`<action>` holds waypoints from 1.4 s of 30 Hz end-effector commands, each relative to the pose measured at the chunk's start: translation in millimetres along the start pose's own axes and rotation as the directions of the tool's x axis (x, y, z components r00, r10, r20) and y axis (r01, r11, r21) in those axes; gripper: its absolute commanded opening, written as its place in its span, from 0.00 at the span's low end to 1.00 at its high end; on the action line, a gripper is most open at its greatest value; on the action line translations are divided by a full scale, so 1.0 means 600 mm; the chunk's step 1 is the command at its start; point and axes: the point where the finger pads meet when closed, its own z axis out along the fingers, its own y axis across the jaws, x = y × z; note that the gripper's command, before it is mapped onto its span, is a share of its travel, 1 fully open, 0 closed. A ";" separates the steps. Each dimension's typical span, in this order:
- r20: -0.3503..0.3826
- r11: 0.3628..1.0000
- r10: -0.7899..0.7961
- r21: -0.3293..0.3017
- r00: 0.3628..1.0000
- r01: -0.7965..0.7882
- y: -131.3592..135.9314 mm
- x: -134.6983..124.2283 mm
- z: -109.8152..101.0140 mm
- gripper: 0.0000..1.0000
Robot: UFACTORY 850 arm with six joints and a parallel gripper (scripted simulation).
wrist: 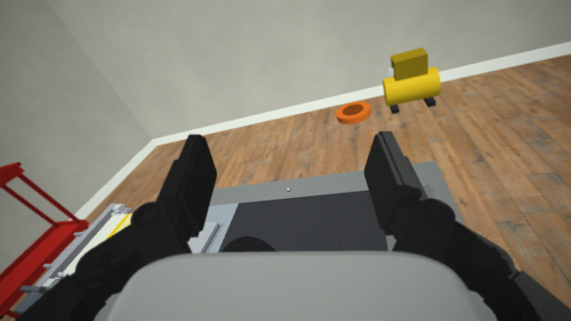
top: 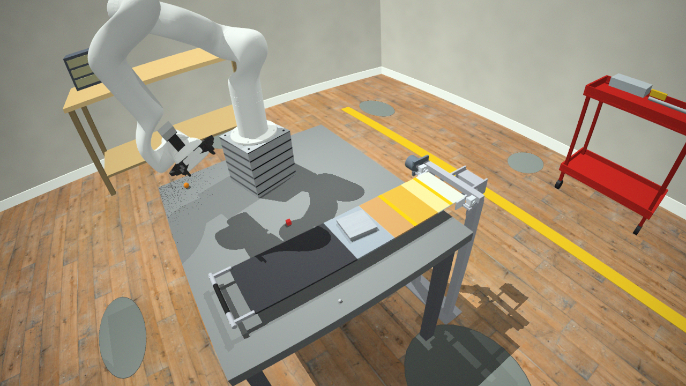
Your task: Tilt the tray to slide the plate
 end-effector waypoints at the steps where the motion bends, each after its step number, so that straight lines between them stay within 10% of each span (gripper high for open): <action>1: -0.001 1.000 -0.001 0.000 1.000 0.001 0.000 0.001 0.000 1.00; 20: 0.001 1.000 0.002 0.004 1.000 -0.002 0.000 0.000 0.001 1.00; 42: 0.168 0.964 0.169 0.178 0.971 -0.198 -0.037 -0.049 0.029 1.00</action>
